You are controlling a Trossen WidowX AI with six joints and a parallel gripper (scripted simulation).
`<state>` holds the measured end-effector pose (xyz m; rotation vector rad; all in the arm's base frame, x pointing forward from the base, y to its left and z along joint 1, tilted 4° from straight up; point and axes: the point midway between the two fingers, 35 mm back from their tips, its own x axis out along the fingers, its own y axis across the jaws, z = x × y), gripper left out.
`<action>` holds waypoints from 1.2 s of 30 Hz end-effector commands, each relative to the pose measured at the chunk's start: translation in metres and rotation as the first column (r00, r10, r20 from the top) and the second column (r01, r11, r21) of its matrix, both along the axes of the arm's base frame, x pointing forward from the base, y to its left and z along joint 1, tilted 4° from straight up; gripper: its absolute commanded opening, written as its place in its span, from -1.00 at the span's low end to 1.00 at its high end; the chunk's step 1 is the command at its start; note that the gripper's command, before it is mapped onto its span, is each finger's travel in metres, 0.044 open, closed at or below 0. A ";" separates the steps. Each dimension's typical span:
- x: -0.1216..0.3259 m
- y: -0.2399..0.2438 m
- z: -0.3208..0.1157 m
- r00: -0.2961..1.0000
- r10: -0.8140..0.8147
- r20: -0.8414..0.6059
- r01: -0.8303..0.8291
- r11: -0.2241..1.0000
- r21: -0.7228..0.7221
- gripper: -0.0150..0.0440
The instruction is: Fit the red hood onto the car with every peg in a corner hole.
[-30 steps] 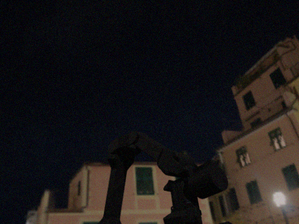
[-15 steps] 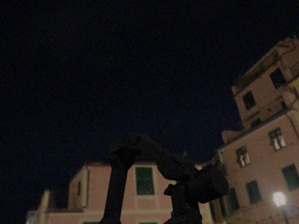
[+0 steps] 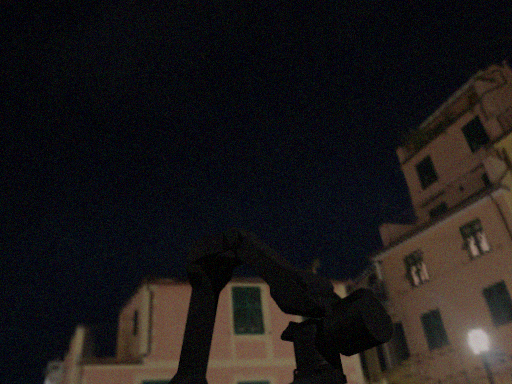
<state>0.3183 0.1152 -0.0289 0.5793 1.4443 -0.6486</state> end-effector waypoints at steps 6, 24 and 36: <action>0.000 -0.001 -0.005 1.000 0.005 0.001 -0.005 1.000 -0.004 1.00; 0.000 -0.001 -0.014 1.000 0.005 0.001 -0.005 1.000 -0.004 1.00; 0.000 -0.002 -0.020 1.000 0.005 0.001 -0.005 1.000 -0.004 1.00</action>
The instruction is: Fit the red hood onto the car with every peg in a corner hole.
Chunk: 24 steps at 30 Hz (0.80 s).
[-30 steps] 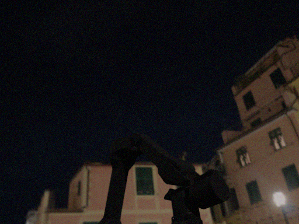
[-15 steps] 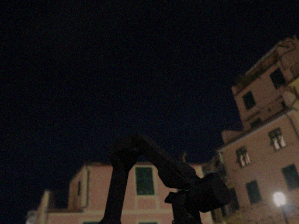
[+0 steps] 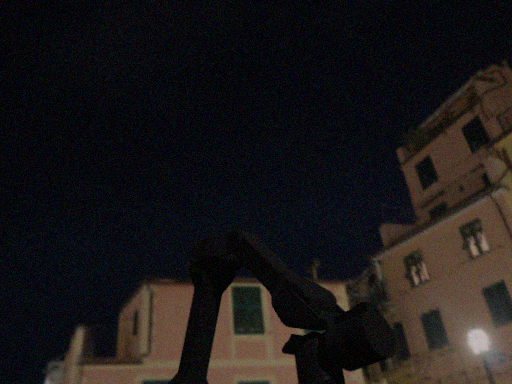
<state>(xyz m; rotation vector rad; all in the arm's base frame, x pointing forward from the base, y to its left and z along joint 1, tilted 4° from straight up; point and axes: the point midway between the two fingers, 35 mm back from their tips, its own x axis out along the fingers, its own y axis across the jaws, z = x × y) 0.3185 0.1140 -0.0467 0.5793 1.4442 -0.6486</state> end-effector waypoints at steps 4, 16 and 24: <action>0.000 0.000 0.000 1.000 0.000 0.000 0.000 1.000 0.000 0.64; 0.000 0.000 0.001 1.000 0.000 0.000 0.000 1.000 0.001 0.17; 0.000 0.001 0.012 1.000 0.000 0.000 0.000 1.000 0.001 -0.49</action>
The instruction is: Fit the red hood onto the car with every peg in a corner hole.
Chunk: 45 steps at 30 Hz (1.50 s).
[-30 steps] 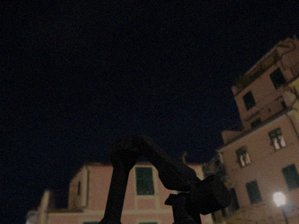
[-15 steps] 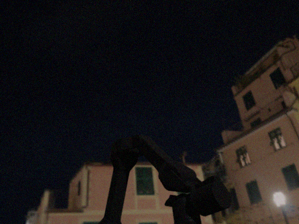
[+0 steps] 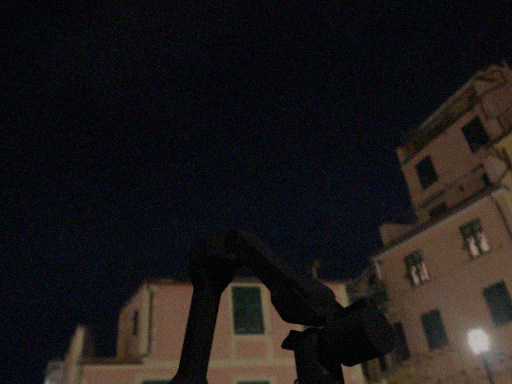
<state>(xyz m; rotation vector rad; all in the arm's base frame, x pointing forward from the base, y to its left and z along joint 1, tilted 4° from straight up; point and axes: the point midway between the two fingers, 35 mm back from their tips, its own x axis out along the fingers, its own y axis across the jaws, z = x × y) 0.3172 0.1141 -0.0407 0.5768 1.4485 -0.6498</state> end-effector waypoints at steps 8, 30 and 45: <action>0.001 0.002 0.027 1.000 -0.001 0.005 0.001 1.000 0.002 -0.49; 0.000 0.006 0.087 1.000 -0.001 0.005 0.001 1.000 0.002 -0.49; 0.012 -0.024 0.091 0.994 0.106 -0.003 -0.106 0.994 -0.001 -0.49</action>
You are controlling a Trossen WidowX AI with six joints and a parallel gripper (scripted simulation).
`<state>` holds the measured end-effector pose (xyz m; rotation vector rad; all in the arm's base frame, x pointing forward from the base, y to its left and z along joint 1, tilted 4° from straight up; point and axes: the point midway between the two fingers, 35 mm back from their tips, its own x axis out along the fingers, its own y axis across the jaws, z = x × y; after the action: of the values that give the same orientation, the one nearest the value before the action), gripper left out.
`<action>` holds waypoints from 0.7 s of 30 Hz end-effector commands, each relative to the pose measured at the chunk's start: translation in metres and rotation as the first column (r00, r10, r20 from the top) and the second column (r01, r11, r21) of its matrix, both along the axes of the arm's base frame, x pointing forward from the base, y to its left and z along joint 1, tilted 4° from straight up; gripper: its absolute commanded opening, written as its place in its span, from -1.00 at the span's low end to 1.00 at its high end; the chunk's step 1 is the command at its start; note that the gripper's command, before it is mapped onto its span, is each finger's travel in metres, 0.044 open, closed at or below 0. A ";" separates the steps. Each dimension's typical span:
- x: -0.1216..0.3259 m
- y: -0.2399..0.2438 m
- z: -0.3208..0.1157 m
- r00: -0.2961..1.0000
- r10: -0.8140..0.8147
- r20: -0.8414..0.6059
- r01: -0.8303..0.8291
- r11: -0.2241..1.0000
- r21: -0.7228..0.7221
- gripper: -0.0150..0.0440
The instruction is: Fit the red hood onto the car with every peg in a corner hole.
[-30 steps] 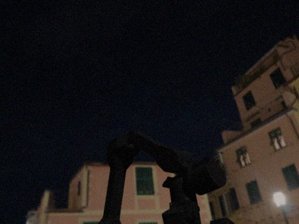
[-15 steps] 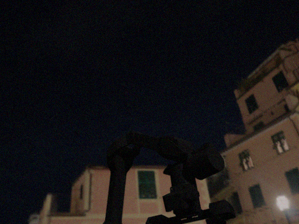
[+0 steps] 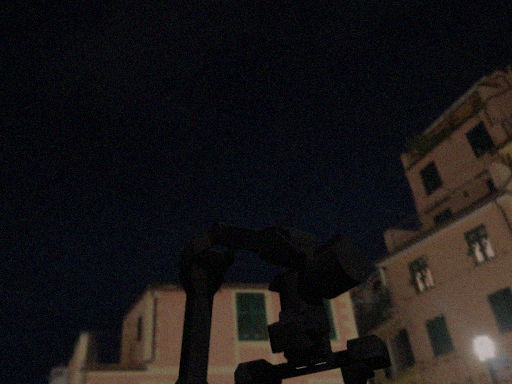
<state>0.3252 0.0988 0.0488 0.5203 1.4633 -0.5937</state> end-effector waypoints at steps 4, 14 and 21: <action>0.009 -0.023 0.003 0.997 0.080 -0.004 -0.080 0.997 -0.001 -0.49; 0.018 -0.061 0.006 0.980 0.196 -0.010 -0.196 0.981 -0.003 -0.49; 0.022 -0.088 0.008 0.961 0.276 -0.014 -0.276 0.961 -0.005 -0.49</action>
<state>0.3453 0.0215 0.0554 0.3274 1.5109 -0.4073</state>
